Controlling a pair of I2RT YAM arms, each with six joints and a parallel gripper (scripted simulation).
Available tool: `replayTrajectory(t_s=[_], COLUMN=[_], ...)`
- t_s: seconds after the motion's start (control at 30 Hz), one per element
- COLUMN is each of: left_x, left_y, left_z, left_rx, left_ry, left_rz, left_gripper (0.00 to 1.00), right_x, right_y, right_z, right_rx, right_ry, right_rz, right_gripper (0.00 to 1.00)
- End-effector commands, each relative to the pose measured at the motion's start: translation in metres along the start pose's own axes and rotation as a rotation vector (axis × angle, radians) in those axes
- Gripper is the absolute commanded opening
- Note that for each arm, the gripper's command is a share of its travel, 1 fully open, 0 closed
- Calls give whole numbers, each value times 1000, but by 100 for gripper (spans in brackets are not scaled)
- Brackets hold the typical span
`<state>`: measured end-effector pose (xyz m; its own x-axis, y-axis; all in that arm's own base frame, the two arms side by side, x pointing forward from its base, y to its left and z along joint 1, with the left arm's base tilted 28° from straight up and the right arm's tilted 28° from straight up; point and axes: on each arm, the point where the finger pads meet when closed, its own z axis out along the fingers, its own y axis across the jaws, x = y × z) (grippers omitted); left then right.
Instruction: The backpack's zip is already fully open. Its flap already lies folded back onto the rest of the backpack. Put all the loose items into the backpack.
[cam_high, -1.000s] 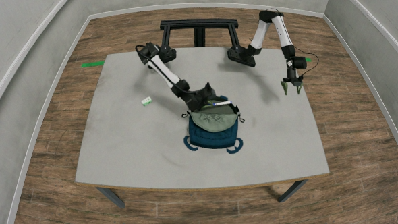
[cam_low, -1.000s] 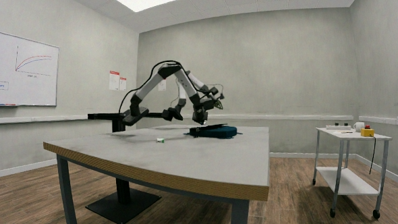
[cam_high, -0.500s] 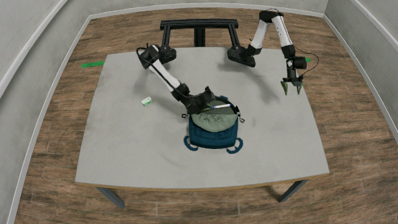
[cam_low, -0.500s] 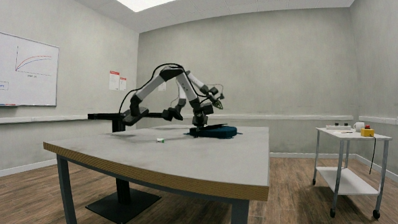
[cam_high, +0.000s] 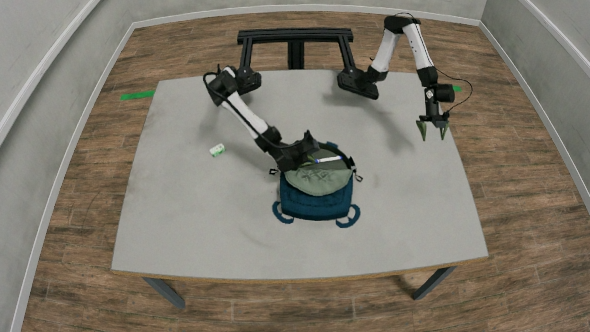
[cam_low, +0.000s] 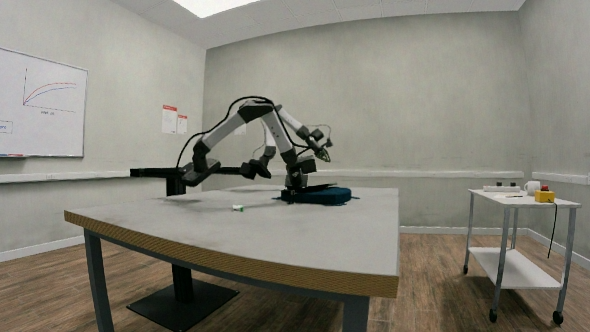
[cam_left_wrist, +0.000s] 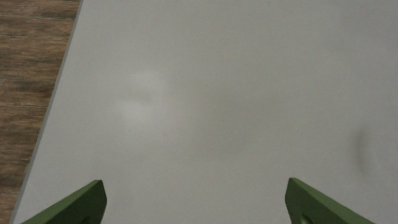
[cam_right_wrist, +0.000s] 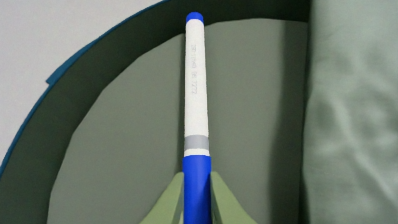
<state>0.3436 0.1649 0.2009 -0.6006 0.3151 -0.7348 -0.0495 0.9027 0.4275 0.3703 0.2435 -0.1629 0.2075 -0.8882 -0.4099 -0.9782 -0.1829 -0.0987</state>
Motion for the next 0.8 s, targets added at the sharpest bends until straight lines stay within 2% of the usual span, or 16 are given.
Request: replayTrajectory(t_s=[0.0,0.33,0.37,0.5,0.77], left_x=[-4,-4,-4,-4,-4], left_y=[1,1,1,1,1], left_z=[-2,-2,-2,-2,-2], left_rx=[-3,-3,-3,-3,-3], left_ry=[-11,-11,-11,-11,-11], left_rz=[2,2,2,2,2], left_gripper=[90,90,90,90,90], right_x=[1,8,0,12,15], right_y=[-13,-9,-20,-9,-8], right_z=[-3,5,-9,7,9], right_rx=[30,19,51,20,17], right_ry=[-12,-9,-11,0,1], right_rz=[-10,-6,-19,-6,-5], right_gripper=[6,6,6,6,6])
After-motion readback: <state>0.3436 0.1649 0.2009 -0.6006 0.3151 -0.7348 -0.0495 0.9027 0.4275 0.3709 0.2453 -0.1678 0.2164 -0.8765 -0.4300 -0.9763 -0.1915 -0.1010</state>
